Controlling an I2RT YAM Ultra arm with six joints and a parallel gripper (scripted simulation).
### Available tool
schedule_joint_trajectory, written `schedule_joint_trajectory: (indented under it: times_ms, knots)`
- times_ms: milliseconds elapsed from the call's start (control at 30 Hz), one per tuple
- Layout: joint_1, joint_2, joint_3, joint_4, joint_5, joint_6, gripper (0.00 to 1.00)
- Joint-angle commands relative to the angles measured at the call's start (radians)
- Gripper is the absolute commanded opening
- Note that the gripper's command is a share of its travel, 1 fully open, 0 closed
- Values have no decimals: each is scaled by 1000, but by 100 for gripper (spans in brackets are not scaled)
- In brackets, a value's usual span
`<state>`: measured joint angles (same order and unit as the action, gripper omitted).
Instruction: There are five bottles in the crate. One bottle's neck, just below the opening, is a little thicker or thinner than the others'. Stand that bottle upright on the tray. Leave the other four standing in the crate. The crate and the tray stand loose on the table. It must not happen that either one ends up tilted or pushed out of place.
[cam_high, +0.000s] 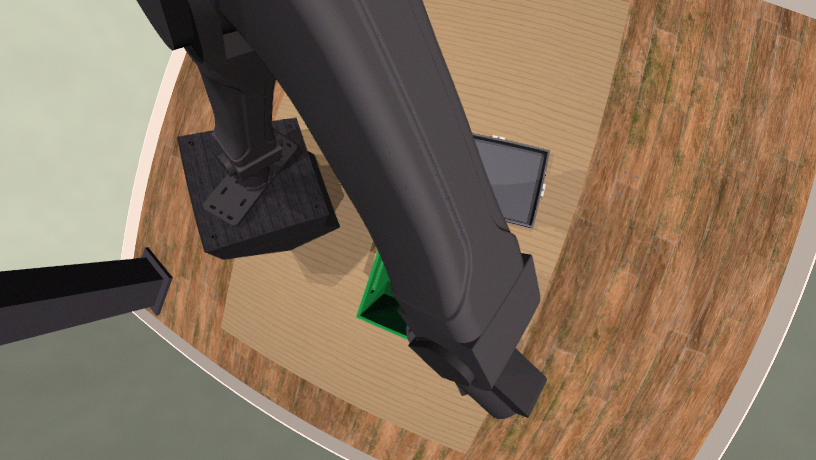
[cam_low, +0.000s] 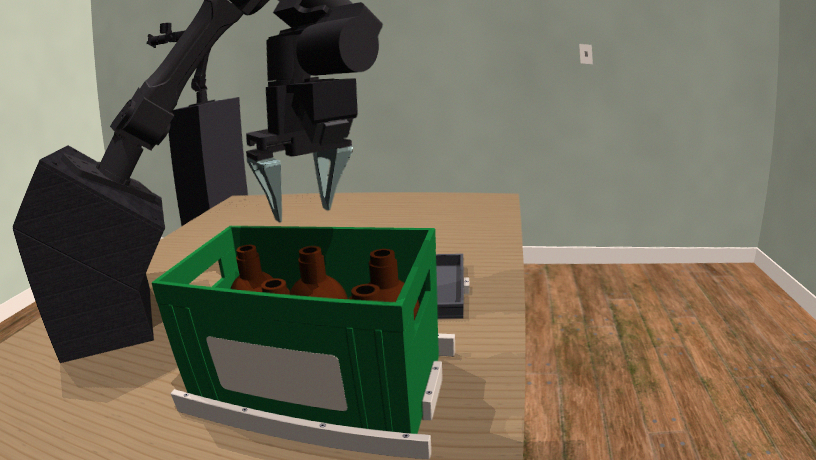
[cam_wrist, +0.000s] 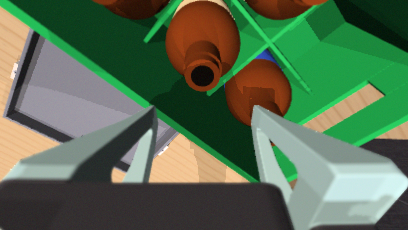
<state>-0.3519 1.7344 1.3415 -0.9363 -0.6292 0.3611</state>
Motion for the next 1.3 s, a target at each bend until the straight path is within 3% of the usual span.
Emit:
schedule_joint_trajectory:
  times_ms: [0, 200, 233, 400, 1267]
  knots:
    - [9, 14, -20, 41, 12, 22, 61]
    - [4, 13, -31, 64, 15, 34, 61]
    - [6, 9, 7, 70, 15, 37, 61]
    - [22, 27, -46, 94, 18, 49, 61]
    - [35, 31, -50, 127, 22, 66, 61]
